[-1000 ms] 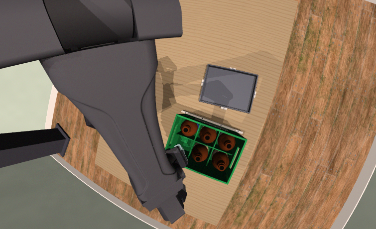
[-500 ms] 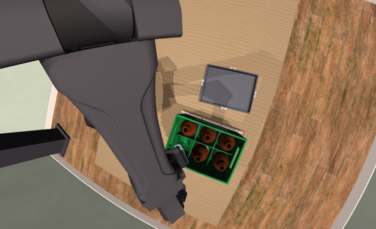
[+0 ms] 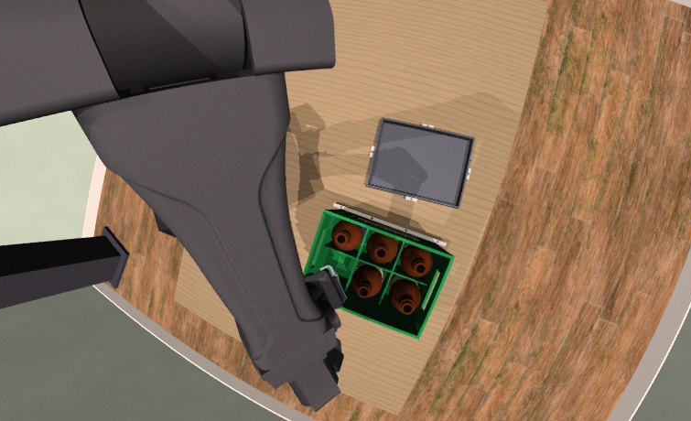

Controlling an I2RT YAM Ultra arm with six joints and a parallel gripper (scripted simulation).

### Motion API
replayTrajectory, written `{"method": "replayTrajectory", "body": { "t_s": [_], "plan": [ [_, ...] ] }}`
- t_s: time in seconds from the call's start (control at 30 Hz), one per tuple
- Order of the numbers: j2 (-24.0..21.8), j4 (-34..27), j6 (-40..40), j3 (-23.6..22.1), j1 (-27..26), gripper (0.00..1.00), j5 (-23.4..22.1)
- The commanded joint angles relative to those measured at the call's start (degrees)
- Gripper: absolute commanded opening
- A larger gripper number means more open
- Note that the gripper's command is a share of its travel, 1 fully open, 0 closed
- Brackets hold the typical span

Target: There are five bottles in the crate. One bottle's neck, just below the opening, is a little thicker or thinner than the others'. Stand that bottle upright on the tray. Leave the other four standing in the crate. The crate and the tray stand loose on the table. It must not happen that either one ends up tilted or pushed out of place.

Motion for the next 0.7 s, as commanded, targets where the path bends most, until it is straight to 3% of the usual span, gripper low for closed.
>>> {"method": "replayTrajectory", "body": {
  "t_s": [0.0, 0.67],
  "plan": [
    [0.0, 0.3, 0.3, 0.7, -0.3, 0.61, 0.3],
    [0.9, 0.1, 0.1, 1.6, -0.4, 0.61, 0.3]
  ]
}}
